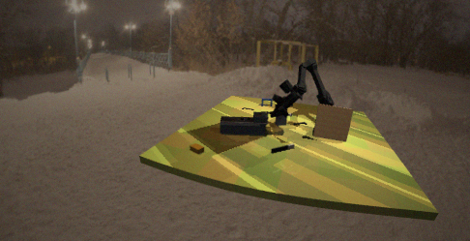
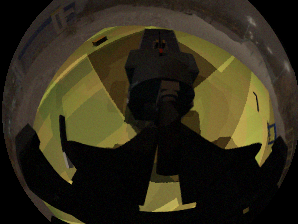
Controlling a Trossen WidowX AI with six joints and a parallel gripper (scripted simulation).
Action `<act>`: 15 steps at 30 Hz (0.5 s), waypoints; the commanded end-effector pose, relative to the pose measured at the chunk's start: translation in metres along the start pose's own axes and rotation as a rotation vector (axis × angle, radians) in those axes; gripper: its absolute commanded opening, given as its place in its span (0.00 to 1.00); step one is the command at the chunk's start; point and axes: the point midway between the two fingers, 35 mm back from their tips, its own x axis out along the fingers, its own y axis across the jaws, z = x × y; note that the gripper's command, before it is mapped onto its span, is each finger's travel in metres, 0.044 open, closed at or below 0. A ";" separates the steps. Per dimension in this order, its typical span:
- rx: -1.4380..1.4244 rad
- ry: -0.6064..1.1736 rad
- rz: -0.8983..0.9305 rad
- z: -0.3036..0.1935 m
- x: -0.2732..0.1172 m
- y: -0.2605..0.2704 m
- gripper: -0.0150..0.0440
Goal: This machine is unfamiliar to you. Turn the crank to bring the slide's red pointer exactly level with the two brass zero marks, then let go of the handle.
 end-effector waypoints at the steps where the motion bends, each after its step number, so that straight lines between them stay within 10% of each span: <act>1: -0.010 -0.007 0.021 0.000 -0.001 0.009 0.25; 15: -0.010 -0.007 0.021 -0.001 0.000 0.011 0.25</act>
